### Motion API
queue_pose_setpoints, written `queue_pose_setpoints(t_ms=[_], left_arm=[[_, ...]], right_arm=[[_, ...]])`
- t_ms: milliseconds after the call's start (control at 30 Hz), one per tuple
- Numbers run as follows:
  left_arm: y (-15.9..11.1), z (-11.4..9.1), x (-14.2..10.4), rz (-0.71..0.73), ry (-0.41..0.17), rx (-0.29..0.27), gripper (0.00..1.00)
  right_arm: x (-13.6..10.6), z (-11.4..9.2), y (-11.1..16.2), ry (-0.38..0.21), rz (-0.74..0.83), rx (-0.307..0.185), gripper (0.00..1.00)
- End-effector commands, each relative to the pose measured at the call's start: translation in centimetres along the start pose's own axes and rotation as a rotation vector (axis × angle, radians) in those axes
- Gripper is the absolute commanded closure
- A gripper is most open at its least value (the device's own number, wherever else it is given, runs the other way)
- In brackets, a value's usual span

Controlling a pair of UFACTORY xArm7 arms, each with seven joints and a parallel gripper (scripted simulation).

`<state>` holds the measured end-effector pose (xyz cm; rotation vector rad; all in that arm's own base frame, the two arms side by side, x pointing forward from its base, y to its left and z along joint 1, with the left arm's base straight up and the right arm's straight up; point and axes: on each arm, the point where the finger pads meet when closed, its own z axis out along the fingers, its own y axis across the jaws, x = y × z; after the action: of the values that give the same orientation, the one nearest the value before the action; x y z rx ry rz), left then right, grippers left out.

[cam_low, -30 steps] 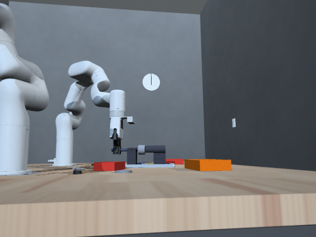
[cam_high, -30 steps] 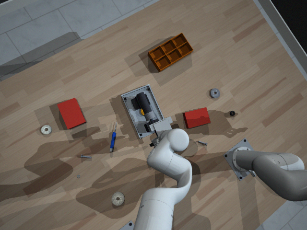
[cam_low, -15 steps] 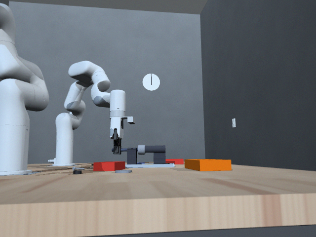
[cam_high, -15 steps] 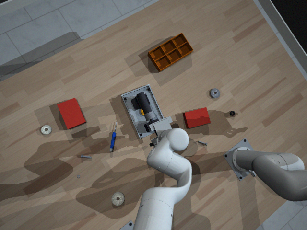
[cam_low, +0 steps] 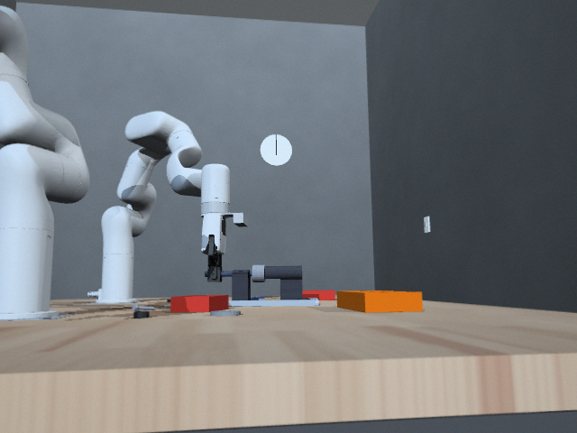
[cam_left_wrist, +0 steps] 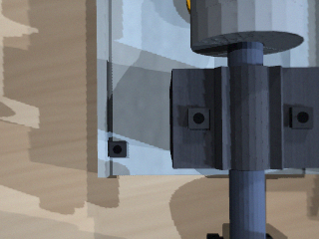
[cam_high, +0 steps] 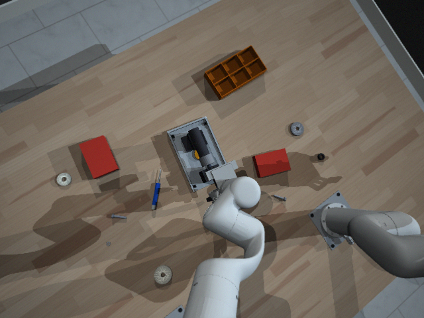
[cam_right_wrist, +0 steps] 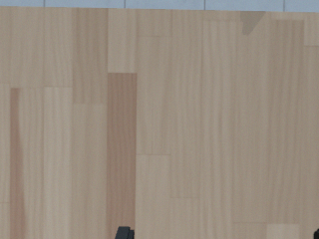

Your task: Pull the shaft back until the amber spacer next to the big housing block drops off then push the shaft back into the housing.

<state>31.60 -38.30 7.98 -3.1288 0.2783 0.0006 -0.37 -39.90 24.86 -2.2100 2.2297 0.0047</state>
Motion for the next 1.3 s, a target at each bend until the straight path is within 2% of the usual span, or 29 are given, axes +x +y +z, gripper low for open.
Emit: queue_pose_setpoints(t_ms=[0,567,1267], left_arm=[[0.1,-0.2,0.1,0.0,0.004,-0.003,1.0],[0.1,-0.2,1.2,0.0,0.004,-0.003,1.0],[0.1,-0.2,1.4,0.0,0.004,-0.003,1.0]], right_arm=[[0.1,-0.1,0.0,0.004,0.0,0.001,0.0],[0.1,-0.1,0.0,0.004,0.0,0.001,0.0],[0.1,-0.1,0.0,0.004,0.0,0.001,0.0]])
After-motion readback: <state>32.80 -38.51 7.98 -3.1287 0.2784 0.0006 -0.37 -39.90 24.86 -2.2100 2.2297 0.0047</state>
